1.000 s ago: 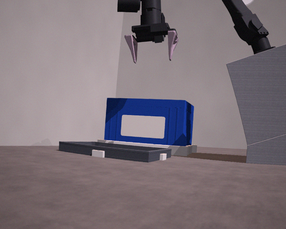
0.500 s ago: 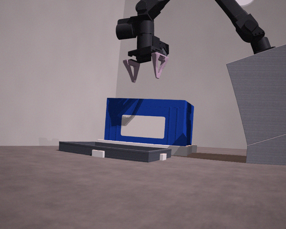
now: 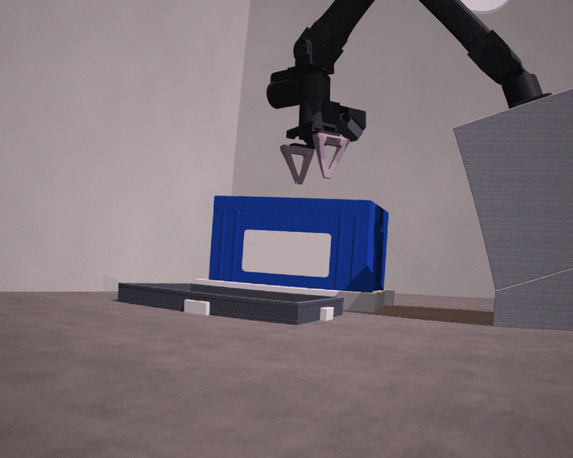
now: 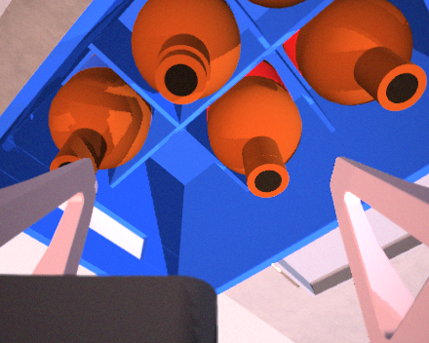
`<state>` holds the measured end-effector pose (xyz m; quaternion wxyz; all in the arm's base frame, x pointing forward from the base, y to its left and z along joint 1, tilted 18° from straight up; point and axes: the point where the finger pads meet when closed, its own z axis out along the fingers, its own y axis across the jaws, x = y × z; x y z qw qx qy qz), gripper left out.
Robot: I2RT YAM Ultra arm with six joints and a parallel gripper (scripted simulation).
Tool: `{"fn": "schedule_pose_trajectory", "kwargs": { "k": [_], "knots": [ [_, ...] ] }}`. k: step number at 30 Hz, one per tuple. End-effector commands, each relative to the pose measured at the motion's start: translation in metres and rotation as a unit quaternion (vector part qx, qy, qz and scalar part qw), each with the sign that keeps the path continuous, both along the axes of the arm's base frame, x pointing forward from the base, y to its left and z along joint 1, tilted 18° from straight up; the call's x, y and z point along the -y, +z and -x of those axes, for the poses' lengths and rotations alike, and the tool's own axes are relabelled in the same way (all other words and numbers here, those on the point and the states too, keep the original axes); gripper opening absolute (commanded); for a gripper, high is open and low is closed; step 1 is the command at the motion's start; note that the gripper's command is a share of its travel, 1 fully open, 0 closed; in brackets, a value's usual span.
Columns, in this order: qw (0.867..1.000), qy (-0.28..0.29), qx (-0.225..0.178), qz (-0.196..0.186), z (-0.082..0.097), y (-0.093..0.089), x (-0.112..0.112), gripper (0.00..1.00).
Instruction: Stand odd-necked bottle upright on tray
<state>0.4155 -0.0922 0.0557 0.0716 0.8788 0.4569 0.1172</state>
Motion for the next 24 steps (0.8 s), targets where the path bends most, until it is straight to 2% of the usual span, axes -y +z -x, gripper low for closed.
{"fn": "schedule_pose_trajectory", "kwargs": {
  "k": [1,3,24],
  "knots": [
    [1.0,-0.02,0.024,-0.005,-0.011,0.012,0.021,1.0],
    [0.999,-0.027,0.036,-0.003,-0.011,0.022,0.028,1.0],
    [0.999,-0.02,0.034,-0.004,-0.013,0.02,0.022,1.0]
  ]
}}
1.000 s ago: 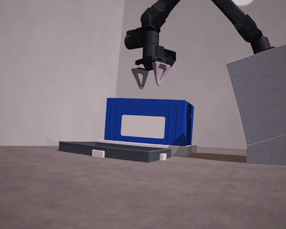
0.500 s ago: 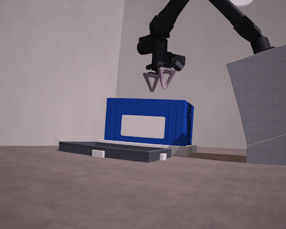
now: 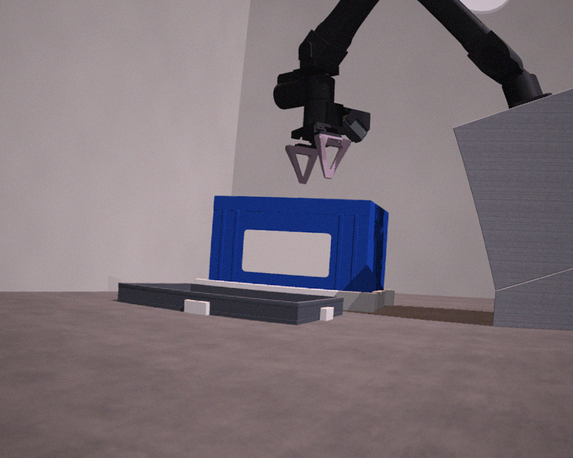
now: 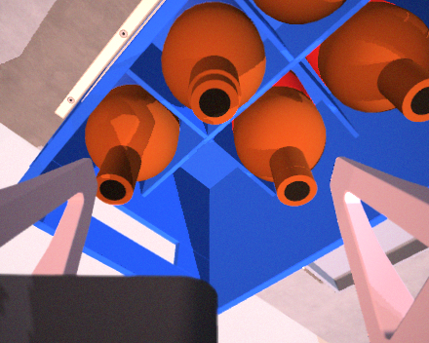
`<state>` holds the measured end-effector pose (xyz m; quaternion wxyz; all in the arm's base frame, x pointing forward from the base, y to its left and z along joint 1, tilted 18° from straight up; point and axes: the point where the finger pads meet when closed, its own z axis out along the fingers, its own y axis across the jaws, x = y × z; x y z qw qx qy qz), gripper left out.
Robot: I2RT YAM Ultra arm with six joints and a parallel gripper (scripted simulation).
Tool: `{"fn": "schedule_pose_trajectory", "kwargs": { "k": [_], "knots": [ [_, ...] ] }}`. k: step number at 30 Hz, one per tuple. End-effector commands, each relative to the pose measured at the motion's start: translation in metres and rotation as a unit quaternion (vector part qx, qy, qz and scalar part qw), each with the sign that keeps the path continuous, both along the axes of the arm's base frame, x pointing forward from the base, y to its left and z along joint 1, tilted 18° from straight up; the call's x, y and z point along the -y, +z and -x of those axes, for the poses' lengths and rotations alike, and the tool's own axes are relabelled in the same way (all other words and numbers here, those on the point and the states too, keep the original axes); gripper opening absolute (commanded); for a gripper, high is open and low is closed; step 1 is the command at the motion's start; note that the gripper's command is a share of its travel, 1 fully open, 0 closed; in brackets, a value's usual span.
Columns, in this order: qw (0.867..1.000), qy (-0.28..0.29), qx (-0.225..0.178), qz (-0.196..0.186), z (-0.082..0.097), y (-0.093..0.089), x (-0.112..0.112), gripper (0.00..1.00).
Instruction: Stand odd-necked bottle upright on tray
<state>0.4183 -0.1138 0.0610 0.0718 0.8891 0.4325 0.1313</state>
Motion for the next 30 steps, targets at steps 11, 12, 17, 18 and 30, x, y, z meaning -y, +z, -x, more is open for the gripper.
{"fn": "schedule_pose_trajectory", "kwargs": {
  "k": [11,12,17,18,30],
  "knots": [
    [1.0,-0.007,0.019,0.012,-0.007,0.015,0.011,0.0],
    [1.0,-0.007,0.019,0.012,-0.007,0.015,0.011,0.0],
    [1.0,-0.007,0.019,0.012,-0.007,0.015,0.011,0.0],
    [1.0,-0.007,0.019,0.012,-0.007,0.015,0.011,0.0],
    [1.0,-0.007,0.019,0.012,-0.007,0.015,0.011,0.0]
  ]
}}
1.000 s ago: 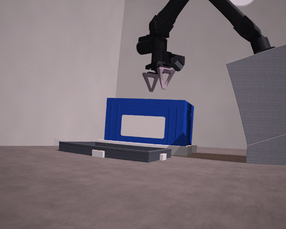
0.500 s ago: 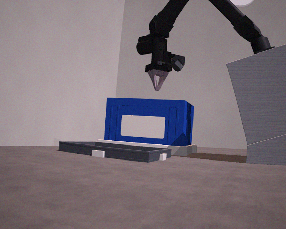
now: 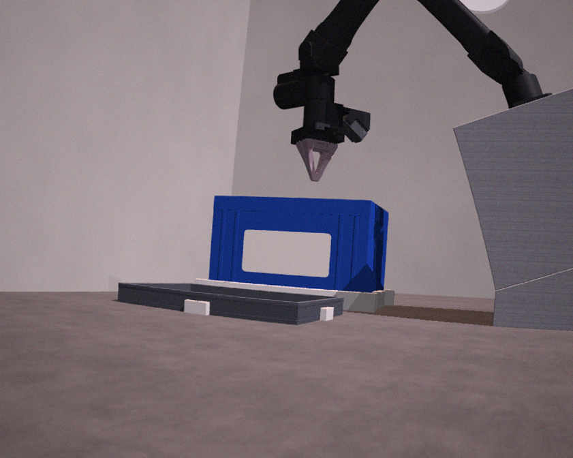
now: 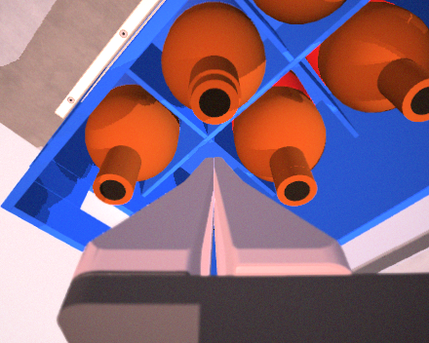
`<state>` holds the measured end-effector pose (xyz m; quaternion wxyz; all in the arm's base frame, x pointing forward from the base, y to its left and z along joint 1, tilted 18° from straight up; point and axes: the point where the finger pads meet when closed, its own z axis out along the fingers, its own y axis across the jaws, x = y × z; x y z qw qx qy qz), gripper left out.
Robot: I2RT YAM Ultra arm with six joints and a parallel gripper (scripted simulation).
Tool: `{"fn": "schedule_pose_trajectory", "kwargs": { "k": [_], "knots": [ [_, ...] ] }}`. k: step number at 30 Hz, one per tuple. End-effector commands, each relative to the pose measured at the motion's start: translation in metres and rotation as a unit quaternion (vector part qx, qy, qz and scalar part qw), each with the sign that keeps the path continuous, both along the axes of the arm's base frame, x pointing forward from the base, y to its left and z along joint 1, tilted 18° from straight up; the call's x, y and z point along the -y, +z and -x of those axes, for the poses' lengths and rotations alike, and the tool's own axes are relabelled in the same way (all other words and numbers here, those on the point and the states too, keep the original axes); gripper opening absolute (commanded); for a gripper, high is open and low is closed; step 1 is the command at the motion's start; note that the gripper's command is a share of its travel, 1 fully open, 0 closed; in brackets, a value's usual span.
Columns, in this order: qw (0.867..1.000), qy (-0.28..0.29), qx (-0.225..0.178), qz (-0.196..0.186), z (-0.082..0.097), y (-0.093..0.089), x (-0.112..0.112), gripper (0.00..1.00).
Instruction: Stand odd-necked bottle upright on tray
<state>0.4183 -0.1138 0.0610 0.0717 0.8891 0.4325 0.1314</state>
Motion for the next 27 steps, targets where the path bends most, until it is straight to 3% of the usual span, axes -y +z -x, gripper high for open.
{"fn": "schedule_pose_trajectory", "kwargs": {
  "k": [1,21,27],
  "knots": [
    [1.0,-0.007,0.019,0.012,-0.0074,0.0151,0.0109,0.0],
    [1.0,0.006,0.02,0.017,-0.0076,0.0156,0.0109,0.0],
    [0.992,0.11,0.024,0.054,-0.0087,0.0204,0.0099,0.0]
  ]
}}
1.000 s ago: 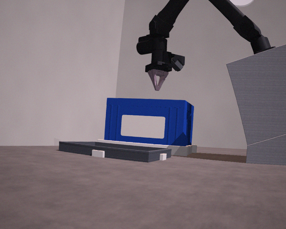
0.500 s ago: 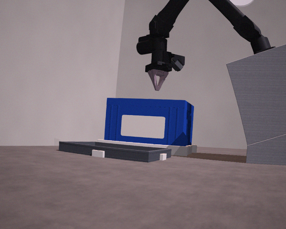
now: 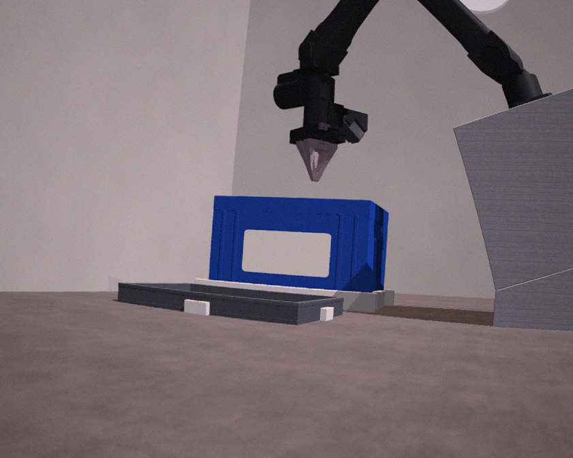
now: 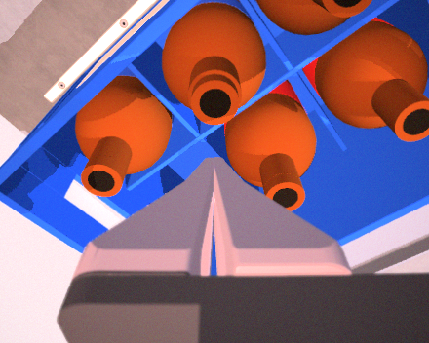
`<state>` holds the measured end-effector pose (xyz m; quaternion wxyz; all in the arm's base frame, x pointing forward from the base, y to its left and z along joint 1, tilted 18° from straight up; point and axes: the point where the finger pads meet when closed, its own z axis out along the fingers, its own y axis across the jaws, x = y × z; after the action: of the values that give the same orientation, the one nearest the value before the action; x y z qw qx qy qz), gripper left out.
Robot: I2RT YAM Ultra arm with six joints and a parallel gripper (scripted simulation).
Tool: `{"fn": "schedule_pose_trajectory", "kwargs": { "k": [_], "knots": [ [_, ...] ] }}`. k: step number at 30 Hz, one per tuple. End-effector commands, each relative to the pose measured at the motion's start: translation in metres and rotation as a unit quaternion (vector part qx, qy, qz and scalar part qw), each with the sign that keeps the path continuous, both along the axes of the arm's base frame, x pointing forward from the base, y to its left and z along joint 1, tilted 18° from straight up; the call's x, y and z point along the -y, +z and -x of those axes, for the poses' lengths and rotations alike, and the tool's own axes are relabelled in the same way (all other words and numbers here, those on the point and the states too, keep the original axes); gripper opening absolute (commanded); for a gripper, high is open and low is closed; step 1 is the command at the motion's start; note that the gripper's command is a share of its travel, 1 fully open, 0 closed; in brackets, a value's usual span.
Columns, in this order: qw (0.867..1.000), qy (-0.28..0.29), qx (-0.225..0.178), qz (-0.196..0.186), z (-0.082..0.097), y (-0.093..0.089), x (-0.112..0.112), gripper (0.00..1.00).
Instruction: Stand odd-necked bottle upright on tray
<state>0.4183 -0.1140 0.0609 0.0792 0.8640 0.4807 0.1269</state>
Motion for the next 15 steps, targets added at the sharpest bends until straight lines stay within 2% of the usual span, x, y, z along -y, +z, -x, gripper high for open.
{"fn": "schedule_pose_trajectory", "kwargs": {
  "k": [1,8,11,12,13,15],
  "knots": [
    [0.997,0.068,0.026,0.04,-0.009,0.021,0.01,0.0],
    [0.984,0.164,0.016,0.068,-0.004,0.014,0.006,0.0],
    [0.982,0.173,0.015,0.071,-0.003,0.013,0.006,0.0],
    [0.974,0.211,0.01,0.081,-0.001,0.01,0.005,0.0],
    [0.974,0.213,0.009,0.081,-0.001,0.01,0.005,0.0],
    [0.964,0.248,0.006,0.091,0.001,0.008,0.003,0.0]
  ]
}}
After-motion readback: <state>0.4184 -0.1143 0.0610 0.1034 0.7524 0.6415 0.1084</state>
